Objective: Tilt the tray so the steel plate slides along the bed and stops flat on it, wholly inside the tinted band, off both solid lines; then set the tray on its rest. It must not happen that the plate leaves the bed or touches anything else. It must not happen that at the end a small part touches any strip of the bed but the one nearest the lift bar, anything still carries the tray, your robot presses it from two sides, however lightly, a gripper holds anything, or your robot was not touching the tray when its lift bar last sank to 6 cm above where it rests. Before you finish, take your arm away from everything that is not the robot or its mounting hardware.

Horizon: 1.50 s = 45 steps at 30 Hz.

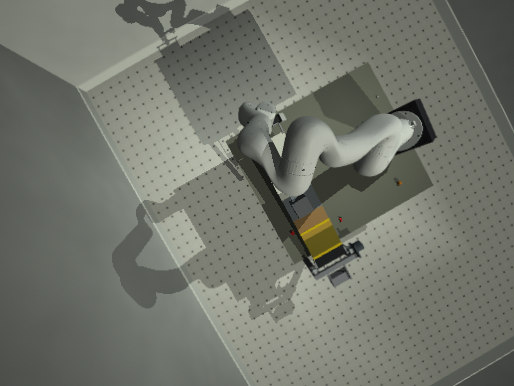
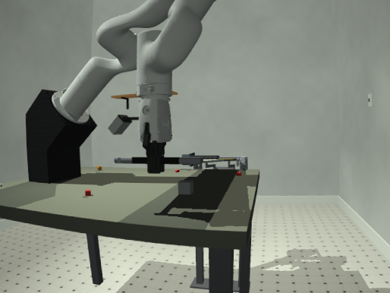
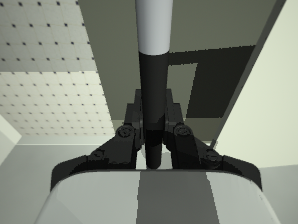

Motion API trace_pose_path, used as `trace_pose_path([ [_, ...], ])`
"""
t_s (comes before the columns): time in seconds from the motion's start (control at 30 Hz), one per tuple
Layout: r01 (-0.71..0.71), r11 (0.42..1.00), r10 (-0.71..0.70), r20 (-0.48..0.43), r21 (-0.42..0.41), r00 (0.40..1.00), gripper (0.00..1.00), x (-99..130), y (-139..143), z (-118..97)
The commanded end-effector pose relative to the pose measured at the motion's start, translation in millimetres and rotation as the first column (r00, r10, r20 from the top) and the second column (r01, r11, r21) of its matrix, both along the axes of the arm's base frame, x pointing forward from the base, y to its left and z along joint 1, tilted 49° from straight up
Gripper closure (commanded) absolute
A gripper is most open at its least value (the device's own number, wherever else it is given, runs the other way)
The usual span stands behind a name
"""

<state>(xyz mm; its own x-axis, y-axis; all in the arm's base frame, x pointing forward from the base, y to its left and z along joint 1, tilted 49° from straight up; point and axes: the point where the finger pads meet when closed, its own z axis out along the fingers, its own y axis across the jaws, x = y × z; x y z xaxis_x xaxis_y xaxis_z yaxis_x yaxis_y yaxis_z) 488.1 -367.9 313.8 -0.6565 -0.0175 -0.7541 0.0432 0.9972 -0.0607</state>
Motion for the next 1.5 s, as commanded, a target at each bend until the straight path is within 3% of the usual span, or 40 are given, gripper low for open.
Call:
trace_pose_path([
  [0.0, -0.001, 1.0, 0.001, 0.004, -0.001, 1.0, 1.0, 5.5, -1.7, -3.5],
  [0.63, -0.001, 1.0, 0.001, 0.004, -0.001, 1.0, 1.0, 3.4, -1.2, -1.8],
  [0.83, -0.001, 1.0, 0.001, 0.004, -0.001, 1.0, 1.0, -37.2, 9.7, 33.1],
  [1.03, -0.001, 1.0, 0.001, 0.004, -0.001, 1.0, 1.0, 2.3, -1.0, -0.8],
  [1.47, -0.001, 1.0, 0.001, 0.004, -0.001, 1.0, 1.0, -1.5, -0.1, 2.4],
])
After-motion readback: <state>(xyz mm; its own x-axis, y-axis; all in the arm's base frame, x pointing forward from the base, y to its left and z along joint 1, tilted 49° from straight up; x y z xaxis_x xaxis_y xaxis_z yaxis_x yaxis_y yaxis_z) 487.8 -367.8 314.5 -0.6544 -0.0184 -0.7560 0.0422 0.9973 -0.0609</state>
